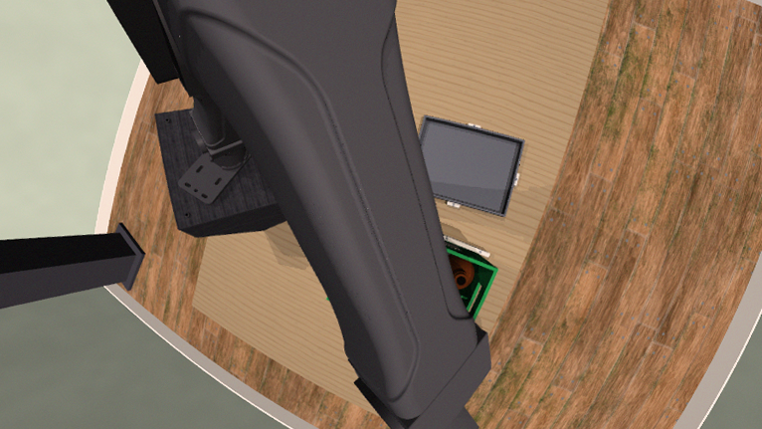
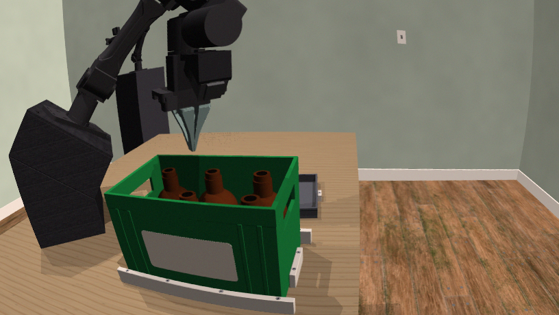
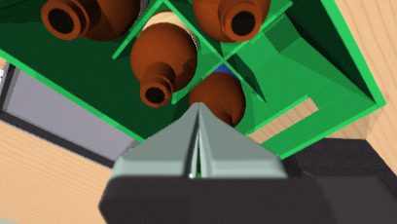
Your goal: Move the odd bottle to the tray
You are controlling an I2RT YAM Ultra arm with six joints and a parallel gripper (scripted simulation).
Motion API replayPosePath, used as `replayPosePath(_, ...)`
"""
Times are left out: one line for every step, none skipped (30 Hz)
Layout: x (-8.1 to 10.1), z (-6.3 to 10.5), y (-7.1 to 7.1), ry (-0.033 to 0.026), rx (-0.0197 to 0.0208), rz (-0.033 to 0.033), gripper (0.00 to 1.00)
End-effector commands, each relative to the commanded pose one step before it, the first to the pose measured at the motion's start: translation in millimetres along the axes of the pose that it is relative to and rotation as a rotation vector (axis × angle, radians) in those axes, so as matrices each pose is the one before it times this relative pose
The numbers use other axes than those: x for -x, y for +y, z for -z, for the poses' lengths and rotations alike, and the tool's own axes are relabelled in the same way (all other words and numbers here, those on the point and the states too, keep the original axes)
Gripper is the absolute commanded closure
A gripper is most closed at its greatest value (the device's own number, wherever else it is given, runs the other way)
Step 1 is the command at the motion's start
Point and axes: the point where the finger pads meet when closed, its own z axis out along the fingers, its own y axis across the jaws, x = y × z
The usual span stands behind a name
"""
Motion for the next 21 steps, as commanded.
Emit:
replayPosePath(-11.21, 14.58, 25.96, -0.05737, 0.00684, -0.00697, 1.0)
replayPosePath(-8.82, 0.29, 7.96, -0.00008, 0.00189, -0.00016, 1.0)
replayPosePath(-4.36, 0.15, 3.72, -0.00003, 0.00108, -0.00011, 1.0)
replayPosePath(-0.78, 0.03, 0.65, 0.0, 0.0002, -0.00002, 1.0)
replayPosePath(0.0, 0.0, 0.0, 0.0, 0.0, 0.0, 1.0)
replayPosePath(0.0, 0.0, 0.0, 0.0, 0.0, 0.0, 1.0)
replayPosePath(0.0, 0.0, 0.0, 0.0, 0.0, 0.0, 1.0)
replayPosePath(0.0, 0.0, 0.0, 0.0, 0.0, 0.0, 1.0)
replayPosePath(0.0, 0.0, 0.0, 0.0, 0.0, 0.0, 1.0)
replayPosePath(0.0, 0.0, 0.0, 0.0, 0.0, 0.0, 1.0)
replayPosePath(0.0, 0.0, 0.0, 0.0, 0.0, 0.0, 1.0)
replayPosePath(0.0, 0.0, 0.0, 0.0, 0.0, 0.0, 1.0)
replayPosePath(0.0, 0.0, 0.0, 0.0, 0.0, 0.0, 1.0)
replayPosePath(0.0, 0.0, 0.0, 0.0, 0.0, 0.0, 1.0)
replayPosePath(0.0, 0.0, 0.0, 0.0, 0.0, 0.0, 1.0)
replayPosePath(14.15, 7.05, 0.55, -0.03067, 0.00489, -0.00171, 0.39)
replayPosePath(0.0, 0.0, 0.0, 0.00001, 0.0, -0.00001, 0.39)
replayPosePath(0.0, -0.01, -0.01, 0.00003, -0.00001, -0.00003, 0.39)
replayPosePath(-0.08, -0.02, -0.04, 0.00036, -0.00012, -0.00028, 0.39)
replayPosePath(-0.43, -0.02, -0.16, 0.00166, -0.00056, -0.00127, 0.39)
replayPosePath(-0.28, -0.01, -0.02, 0.00115, 0.00008, -0.00077, 0.39)
